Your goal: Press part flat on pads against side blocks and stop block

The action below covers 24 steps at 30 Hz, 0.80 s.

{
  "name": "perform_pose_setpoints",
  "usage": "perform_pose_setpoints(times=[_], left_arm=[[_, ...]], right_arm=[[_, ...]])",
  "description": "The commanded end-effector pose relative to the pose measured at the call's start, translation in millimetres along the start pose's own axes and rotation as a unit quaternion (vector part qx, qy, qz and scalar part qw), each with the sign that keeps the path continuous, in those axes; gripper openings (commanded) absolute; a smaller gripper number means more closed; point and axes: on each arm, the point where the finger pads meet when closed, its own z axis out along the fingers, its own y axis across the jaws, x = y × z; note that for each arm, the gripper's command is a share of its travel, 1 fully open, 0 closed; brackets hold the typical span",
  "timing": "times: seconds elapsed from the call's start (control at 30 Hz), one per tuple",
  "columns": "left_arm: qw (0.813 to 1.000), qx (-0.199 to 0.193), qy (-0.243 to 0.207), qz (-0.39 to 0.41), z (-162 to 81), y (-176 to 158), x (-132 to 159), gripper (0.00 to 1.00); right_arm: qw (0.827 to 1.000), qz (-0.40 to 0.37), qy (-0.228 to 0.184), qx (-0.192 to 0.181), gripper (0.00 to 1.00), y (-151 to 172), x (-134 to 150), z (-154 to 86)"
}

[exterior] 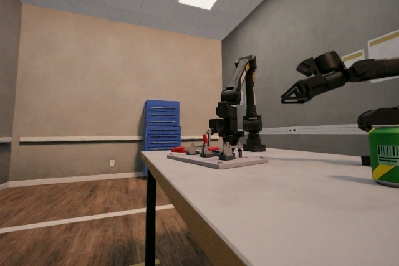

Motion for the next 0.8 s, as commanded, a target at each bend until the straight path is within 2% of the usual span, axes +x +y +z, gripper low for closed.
perform_pose_setpoints(times=[0.0,0.33,0.43,0.47,0.5,0.57,0.6,0.77], left_arm=[[1.0,0.0,-0.024,-0.003,-5.5,0.0,-31.7,1.0],[1.0,0.0,-0.024,-0.003,-5.5,0.0,-31.7,1.0],[1.0,0.0,-0.024,-0.003,-5.5,0.0,-31.7,1.0],[1.0,0.0,-0.024,-0.003,-5.5,0.0,-31.7,1.0],[1.0,0.0,-0.024,-0.003,-5.5,0.0,-31.7,1.0],[1.0,0.0,-0.024,-0.003,-5.5,0.0,-31.7,1.0],[1.0,0.0,-0.024,-0.003,-5.5,0.0,-31.7,1.0],[1.0,0.0,-0.024,-0.003,-5.5,0.0,-31.7,1.0]], right_arm=[[1.0,0.001,-0.019,-0.007,0.0,4.4,-28.4,-9.2],[1.0,0.001,-0.015,-0.005,0.0,2.7,-36.5,-9.1],[0.999,0.004,-0.036,-0.016,0.0,8.5,-20.3,-17.3],[0.999,0.003,-0.032,-0.014,0.0,6.0,-3.3,-11.4],[0.999,0.003,-0.033,-0.015,0.0,5.9,-0.5,-11.6],[0.999,0.003,-0.033,-0.015,0.0,5.9,-0.5,-11.6],[0.999,0.003,-0.043,-0.019,0.0,10.3,-9.7,-18.1],[0.999,0.005,-0.035,-0.015,0.0,7.1,-9.0,-11.1]])
